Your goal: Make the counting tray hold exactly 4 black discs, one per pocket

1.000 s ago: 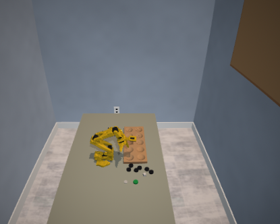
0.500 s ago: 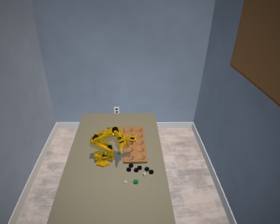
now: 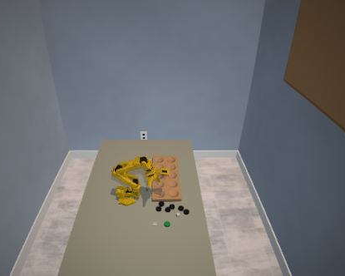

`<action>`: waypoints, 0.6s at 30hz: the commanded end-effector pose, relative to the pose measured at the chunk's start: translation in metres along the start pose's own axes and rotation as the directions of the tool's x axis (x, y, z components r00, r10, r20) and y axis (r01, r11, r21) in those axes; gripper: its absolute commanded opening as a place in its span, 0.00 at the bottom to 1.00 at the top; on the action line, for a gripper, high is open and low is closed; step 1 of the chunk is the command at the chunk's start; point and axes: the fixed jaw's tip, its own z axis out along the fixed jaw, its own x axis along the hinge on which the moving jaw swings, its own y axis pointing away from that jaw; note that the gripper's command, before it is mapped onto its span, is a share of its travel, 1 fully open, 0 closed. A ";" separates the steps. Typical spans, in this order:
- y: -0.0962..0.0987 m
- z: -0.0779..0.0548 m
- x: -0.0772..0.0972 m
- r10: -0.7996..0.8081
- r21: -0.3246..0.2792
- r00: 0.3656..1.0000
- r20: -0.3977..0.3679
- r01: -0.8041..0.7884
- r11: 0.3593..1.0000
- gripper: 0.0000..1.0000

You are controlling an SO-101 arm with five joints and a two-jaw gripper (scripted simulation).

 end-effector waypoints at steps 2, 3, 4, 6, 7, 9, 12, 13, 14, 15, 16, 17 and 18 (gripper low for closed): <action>-0.004 -0.003 -0.013 0.026 0.011 0.998 0.049 -0.027 1.000 1.00; -0.006 -0.003 -0.015 0.033 0.014 0.998 0.049 -0.034 0.999 1.00; -0.007 -0.002 -0.016 0.040 0.018 0.998 0.049 -0.041 0.999 1.00; -0.010 -0.001 -0.020 0.054 0.025 0.997 0.050 -0.056 0.998 1.00; -0.011 0.000 -0.022 0.062 0.029 0.997 0.050 -0.064 0.998 1.00; -0.015 0.002 -0.025 0.079 0.037 0.996 0.051 -0.081 0.996 1.00; -0.017 0.003 -0.027 0.087 0.041 0.995 0.052 -0.089 0.995 1.00; -0.018 0.004 -0.029 0.096 0.046 0.994 0.052 -0.098 0.994 1.00; -0.020 0.005 -0.031 0.105 0.050 0.993 0.053 -0.107 0.993 1.00; -0.023 0.006 -0.033 0.114 0.055 0.992 0.054 -0.117 0.992 1.00; -0.025 0.007 -0.035 0.123 0.060 0.991 0.055 -0.126 0.990 1.00; -0.027 0.009 -0.037 0.132 0.064 0.990 0.055 -0.136 0.989 1.00; -0.029 0.010 -0.039 0.141 0.069 0.988 0.056 -0.145 0.987 1.00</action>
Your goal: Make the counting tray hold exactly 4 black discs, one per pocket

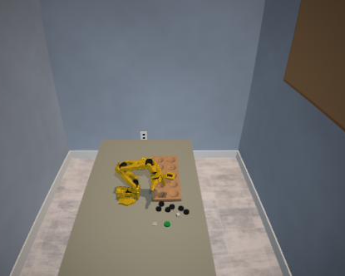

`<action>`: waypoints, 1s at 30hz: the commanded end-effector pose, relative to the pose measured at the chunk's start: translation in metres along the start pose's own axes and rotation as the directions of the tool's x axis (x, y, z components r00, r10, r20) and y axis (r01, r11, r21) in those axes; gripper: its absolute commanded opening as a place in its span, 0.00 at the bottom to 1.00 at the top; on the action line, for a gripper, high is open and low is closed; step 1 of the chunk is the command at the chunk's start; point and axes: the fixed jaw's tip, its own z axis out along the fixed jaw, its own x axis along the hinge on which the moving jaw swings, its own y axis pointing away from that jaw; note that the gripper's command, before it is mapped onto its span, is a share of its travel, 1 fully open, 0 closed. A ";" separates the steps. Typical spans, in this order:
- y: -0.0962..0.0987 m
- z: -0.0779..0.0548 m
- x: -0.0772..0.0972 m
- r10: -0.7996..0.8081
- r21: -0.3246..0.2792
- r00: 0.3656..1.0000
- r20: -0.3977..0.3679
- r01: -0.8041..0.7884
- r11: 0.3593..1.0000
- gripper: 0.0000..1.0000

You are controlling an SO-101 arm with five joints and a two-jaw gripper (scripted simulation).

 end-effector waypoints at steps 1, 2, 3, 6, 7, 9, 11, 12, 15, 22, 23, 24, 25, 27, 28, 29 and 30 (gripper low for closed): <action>-0.007 -0.002 -0.016 0.036 0.015 0.998 0.057 -0.037 0.999 1.00; -0.009 0.000 -0.018 0.046 0.020 0.997 0.057 -0.047 0.999 1.00; -0.012 0.001 -0.020 0.055 0.024 0.997 0.058 -0.057 0.998 1.00; -0.019 0.006 -0.026 0.084 0.039 0.995 0.060 -0.086 0.996 1.00; -0.021 0.007 -0.028 0.093 0.043 0.994 0.060 -0.096 0.994 1.00; -0.026 0.010 -0.032 0.111 0.052 0.992 0.062 -0.114 0.992 1.00; -0.026 0.010 -0.032 0.111 0.052 0.992 0.062 -0.114 0.992 1.00; -0.028 0.012 -0.034 0.120 0.057 0.991 0.062 -0.124 0.991 1.00; -0.035 0.016 -0.038 0.145 0.069 0.987 0.065 -0.150 0.986 1.00; -0.050 0.026 -0.046 0.194 0.094 0.978 0.070 -0.201 0.975 1.00; -0.052 0.027 -0.047 0.200 0.096 0.977 0.071 -0.206 0.974 1.00; -0.054 0.028 -0.047 0.205 0.099 0.976 0.071 -0.212 0.972 1.00; -0.056 0.029 -0.048 0.210 0.102 0.975 0.072 -0.217 0.971 1.00; -0.057 0.030 -0.049 0.215 0.104 0.974 0.073 -0.222 0.970 1.00; -0.057 0.030 -0.049 0.215 0.104 0.974 0.073 -0.222 0.970 1.00; -0.059 0.031 -0.049 0.219 0.106 0.973 0.073 -0.226 0.968 1.00; -0.060 0.032 -0.050 0.223 0.108 0.972 0.074 -0.230 0.967 1.00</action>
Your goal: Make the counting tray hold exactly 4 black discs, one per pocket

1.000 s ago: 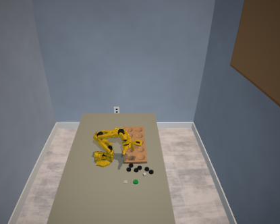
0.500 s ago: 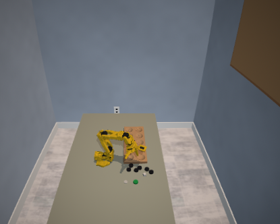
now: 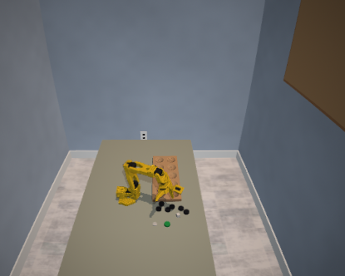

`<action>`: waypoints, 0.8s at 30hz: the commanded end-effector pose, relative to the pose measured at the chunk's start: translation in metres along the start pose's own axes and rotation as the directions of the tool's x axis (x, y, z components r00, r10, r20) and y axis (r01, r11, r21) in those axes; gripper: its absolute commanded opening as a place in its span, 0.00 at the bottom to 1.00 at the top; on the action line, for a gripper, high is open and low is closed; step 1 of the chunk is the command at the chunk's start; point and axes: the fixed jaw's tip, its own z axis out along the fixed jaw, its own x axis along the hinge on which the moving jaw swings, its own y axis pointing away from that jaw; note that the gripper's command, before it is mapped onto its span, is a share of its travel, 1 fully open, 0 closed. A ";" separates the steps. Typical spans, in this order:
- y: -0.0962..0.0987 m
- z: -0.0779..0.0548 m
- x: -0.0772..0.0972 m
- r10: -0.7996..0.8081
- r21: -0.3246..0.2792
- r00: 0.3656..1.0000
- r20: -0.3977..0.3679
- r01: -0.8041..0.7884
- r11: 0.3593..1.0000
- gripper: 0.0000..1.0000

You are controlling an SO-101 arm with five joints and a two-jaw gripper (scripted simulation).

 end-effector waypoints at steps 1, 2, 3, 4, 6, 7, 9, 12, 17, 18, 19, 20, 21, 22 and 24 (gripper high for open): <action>-0.004 -0.007 -0.014 0.016 0.004 0.997 0.074 -0.016 1.000 1.00; -0.005 -0.006 -0.015 0.019 0.005 0.997 0.074 -0.020 1.000 1.00; -0.006 -0.006 -0.016 0.022 0.007 0.997 0.074 -0.023 1.000 1.00; -0.006 -0.005 -0.016 0.025 0.008 0.997 0.075 -0.025 1.000 1.00; -0.007 -0.004 -0.017 0.028 0.010 0.997 0.075 -0.029 1.000 1.00; -0.008 -0.004 -0.017 0.030 0.010 0.997 0.075 -0.031 0.999 1.00; -0.008 -0.003 -0.017 0.032 0.011 0.997 0.075 -0.033 0.999 1.00; -0.009 -0.003 -0.018 0.033 0.012 0.997 0.075 -0.034 0.999 1.00; -0.009 -0.003 -0.018 0.034 0.012 0.997 0.075 -0.035 0.999 1.00; -0.009 -0.008 -0.024 0.032 0.011 0.993 0.111 -0.033 0.999 1.00; -0.009 -0.008 -0.024 0.032 0.011 0.993 0.111 -0.033 0.999 1.00; -0.009 -0.008 -0.024 0.032 0.011 0.993 0.111 -0.033 0.999 1.00; -0.009 -0.008 -0.024 0.032 0.011 0.993 0.111 -0.033 0.999 1.00; -0.009 -0.008 -0.024 0.032 0.011 0.993 0.111 -0.033 0.999 1.00; -0.009 -0.008 -0.024 0.032 0.011 0.993 0.111 -0.033 0.999 1.00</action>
